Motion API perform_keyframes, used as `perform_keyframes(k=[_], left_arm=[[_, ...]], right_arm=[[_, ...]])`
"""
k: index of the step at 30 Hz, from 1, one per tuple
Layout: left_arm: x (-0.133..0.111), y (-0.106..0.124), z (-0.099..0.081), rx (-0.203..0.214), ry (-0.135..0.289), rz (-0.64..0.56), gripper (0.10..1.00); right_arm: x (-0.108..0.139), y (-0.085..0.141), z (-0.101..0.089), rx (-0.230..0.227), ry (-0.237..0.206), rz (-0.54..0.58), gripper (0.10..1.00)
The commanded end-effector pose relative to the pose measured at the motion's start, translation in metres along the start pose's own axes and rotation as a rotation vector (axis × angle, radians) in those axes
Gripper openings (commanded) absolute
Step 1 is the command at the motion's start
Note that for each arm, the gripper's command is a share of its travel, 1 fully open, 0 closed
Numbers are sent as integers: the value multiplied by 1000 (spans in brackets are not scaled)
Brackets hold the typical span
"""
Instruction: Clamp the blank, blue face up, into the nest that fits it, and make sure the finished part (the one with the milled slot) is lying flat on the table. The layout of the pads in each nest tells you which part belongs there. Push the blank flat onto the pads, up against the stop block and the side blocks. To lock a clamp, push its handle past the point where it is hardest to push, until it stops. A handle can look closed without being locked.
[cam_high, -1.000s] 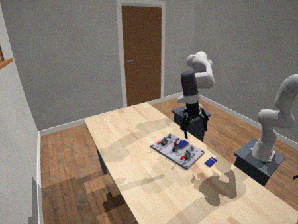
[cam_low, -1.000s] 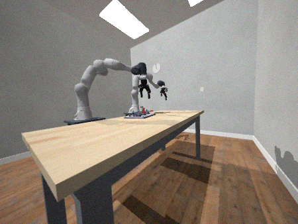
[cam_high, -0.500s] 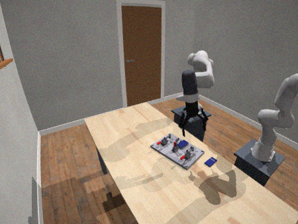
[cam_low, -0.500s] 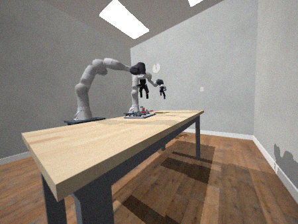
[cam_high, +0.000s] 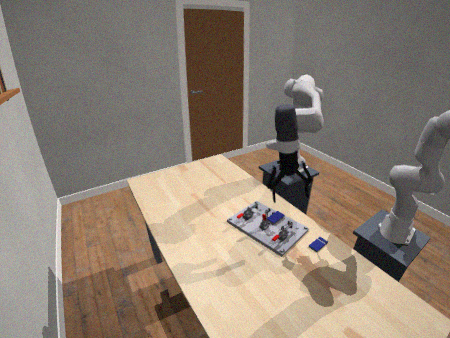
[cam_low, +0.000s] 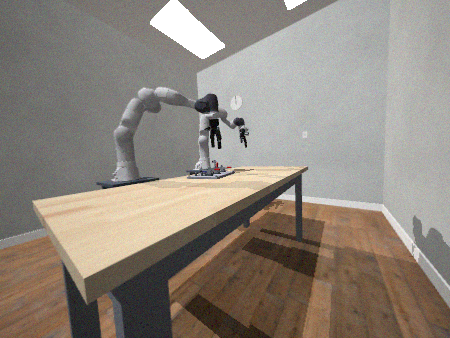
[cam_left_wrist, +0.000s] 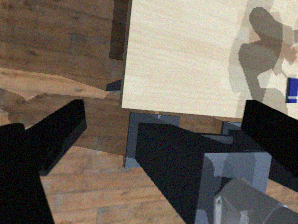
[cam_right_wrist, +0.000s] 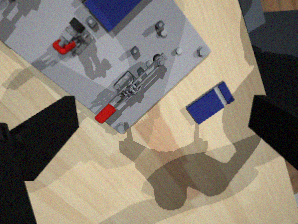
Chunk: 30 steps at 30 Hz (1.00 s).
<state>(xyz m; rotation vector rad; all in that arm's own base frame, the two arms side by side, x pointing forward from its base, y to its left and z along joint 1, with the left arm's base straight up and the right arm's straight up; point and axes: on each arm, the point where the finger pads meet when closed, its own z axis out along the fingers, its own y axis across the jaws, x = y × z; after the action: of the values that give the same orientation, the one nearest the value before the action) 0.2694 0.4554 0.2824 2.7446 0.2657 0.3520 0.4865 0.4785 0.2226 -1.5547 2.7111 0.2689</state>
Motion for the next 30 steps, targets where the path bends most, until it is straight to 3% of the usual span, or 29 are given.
perform_keyframes(k=[1, 30], left_arm=[[-13, -8, -13, 23, -13, -65, 1000], [-100, -60, -112, 215, -50, -300, 1000]], right_arm=[[4, -3, -1, 17, 2, 98, 1000], [40, -18, -5, 83, 23, 376, 1000]])
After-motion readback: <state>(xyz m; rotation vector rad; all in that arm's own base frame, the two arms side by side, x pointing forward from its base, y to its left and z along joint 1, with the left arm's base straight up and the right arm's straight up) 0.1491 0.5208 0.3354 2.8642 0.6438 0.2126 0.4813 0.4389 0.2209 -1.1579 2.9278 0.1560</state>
